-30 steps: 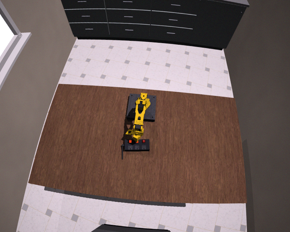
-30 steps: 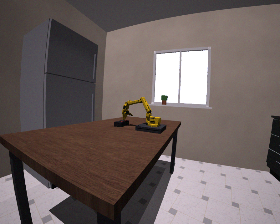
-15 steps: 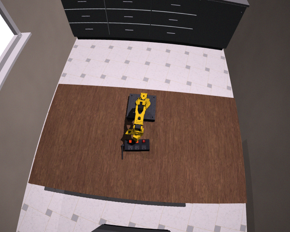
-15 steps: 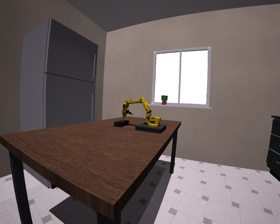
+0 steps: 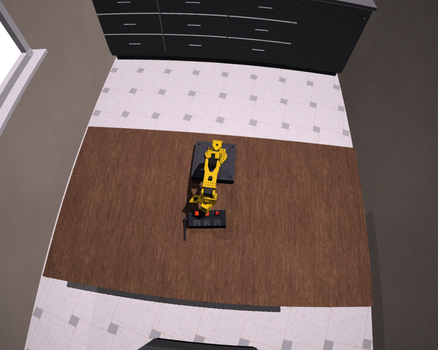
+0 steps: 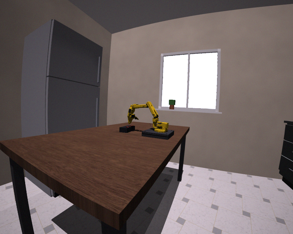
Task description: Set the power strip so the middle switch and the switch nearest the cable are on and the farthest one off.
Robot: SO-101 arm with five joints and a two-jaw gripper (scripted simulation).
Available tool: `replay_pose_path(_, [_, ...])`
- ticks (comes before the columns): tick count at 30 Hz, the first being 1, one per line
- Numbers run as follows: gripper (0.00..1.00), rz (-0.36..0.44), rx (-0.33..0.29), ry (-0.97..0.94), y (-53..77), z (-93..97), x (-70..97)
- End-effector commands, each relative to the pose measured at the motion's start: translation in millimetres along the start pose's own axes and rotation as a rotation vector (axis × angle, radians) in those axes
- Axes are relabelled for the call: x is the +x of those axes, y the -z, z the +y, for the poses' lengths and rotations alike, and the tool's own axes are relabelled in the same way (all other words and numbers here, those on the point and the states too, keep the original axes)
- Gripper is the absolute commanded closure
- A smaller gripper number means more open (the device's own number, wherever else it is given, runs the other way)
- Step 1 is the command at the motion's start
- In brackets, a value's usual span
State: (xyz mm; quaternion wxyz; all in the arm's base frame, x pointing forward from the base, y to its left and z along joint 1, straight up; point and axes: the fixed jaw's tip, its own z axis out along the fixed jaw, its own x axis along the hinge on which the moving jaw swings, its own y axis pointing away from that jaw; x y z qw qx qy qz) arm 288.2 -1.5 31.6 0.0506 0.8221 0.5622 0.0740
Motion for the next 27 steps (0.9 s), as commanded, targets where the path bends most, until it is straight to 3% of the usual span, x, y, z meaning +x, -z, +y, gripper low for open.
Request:
replay_pose_path(1, [1.00,-0.002,0.014,0.022,1.2,-4.4,3.0])
replay_pose_path(6, [1.00,0.005,0.048,0.141,13.9,-30.6,27.3])
replay_pose_path(11, [1.00,0.009,0.102,0.341,33.8,-79.9,54.4])
replay_pose_path(13, [1.00,0.009,0.102,0.341,33.8,-79.9,54.4])
replay_pose_path(18, [1.00,0.004,0.151,0.541,50.9,-131.3,64.4])
replay_pose_path(21, [1.00,0.000,0.170,0.627,56.9,-152.5,63.8])
replay_pose_path(27, [1.00,-0.004,0.182,0.687,60.7,-166.8,61.7])
